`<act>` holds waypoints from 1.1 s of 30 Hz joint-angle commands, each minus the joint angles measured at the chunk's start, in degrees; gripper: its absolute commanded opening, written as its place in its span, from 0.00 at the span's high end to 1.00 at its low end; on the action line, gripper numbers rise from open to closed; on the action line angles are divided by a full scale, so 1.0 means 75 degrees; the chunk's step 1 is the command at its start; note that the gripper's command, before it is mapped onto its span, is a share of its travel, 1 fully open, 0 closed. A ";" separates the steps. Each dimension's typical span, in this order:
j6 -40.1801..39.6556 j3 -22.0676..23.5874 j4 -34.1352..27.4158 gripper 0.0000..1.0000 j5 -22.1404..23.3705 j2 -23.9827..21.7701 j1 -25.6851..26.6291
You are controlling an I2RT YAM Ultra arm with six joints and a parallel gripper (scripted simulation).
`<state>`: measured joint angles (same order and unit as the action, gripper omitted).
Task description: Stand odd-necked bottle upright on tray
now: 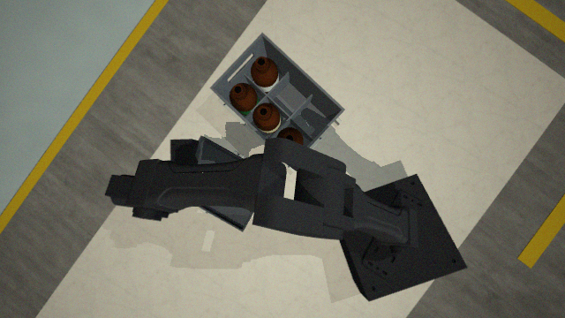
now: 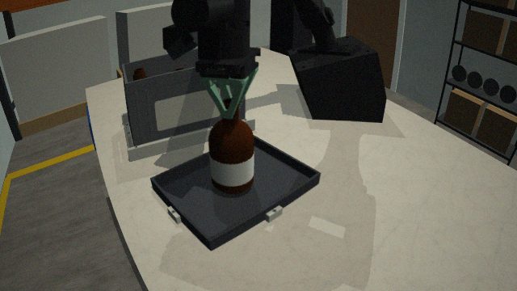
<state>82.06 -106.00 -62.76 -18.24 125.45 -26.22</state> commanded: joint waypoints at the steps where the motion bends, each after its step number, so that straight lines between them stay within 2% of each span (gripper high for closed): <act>1: -0.0036 -0.0207 0.0001 1.00 -0.0078 -0.0321 -0.0088; 18: -0.0036 -0.0207 0.0001 1.00 -0.0078 -0.0321 -0.0088; 19: -0.0036 -0.0207 0.0001 0.00 -0.0078 -0.0321 -0.0088; 33: -0.0035 -0.0207 0.0001 0.00 -0.0078 -0.0321 -0.0088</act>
<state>82.04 -106.02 -62.76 -18.24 125.40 -26.22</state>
